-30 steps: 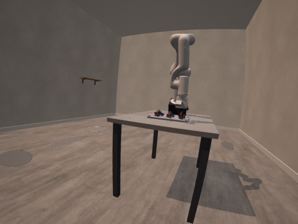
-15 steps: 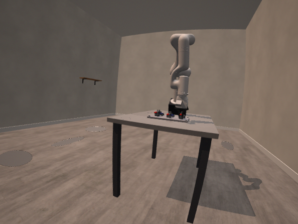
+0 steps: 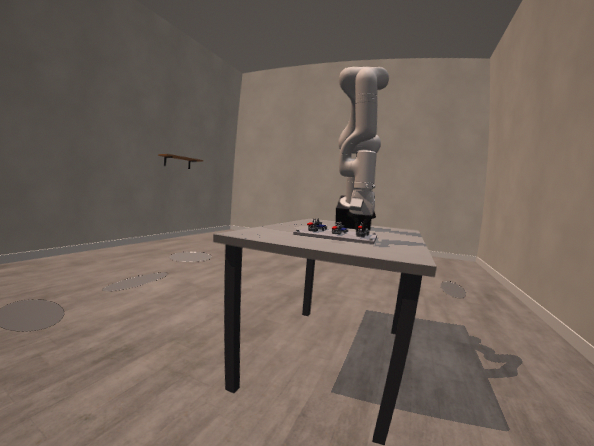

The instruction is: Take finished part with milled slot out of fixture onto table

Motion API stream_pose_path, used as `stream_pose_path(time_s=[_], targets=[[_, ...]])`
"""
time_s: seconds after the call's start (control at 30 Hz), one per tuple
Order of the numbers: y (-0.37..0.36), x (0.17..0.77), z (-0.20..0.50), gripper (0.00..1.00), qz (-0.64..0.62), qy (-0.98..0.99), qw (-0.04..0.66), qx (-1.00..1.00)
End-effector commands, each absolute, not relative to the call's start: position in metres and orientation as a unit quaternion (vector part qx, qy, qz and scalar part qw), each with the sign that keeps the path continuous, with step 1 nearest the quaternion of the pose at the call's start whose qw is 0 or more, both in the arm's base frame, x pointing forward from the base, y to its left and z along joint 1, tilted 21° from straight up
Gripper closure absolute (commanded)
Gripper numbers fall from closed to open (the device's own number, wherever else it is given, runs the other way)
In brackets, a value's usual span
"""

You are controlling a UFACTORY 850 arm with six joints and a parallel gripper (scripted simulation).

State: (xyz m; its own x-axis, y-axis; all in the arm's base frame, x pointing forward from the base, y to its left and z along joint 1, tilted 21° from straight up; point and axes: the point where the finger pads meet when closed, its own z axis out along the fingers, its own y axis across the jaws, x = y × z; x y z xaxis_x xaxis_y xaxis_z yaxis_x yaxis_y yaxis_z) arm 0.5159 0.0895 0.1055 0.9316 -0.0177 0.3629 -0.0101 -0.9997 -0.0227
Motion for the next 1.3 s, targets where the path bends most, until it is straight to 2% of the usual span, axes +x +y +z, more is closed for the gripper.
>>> stream_pose_path(time_s=[0.0, 1.27], targets=[[0.09, 0.515, 0.107, 1.0, -0.185, 0.007, 0.01, -0.983], [0.09, 0.488, 0.12, 1.0, -0.185, 0.007, 0.01, -0.983]])
